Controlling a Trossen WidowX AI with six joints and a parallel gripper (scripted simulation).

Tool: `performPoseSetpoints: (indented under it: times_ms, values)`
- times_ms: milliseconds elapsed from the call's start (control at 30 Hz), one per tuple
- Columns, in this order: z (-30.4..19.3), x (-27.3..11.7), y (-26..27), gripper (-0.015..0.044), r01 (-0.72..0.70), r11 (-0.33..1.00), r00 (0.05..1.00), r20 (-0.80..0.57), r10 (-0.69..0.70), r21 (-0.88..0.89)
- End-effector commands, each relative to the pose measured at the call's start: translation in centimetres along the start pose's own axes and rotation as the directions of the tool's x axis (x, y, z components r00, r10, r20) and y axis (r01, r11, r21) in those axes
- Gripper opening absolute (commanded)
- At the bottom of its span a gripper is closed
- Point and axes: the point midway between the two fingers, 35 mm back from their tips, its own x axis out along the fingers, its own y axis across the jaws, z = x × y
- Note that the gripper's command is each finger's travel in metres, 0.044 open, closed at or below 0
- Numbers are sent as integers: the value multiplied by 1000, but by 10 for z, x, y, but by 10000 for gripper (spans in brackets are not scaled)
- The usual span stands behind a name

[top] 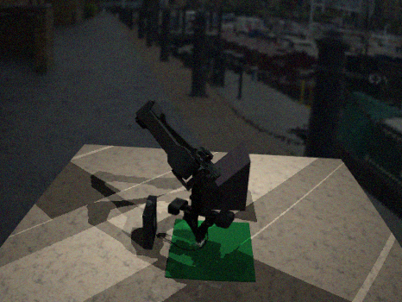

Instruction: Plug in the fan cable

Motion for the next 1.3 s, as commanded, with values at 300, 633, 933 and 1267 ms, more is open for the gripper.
performPoseSetpoints:
  times_ms: [300, 633, 933, 1267]
  values:
    - [0, 9, 1, 0, -5, 1000, 1000, -1, 5, -1]
    - [0, 13, 1, 0, -5, 1000, 1000, -1, 5, -1]
    - [0, 9, 1, 236, -2, 1000, 1000, -1, 2, 0]
    - [0, -46, 0, 260, -3, 1000, 1000, 0, 3, -1]
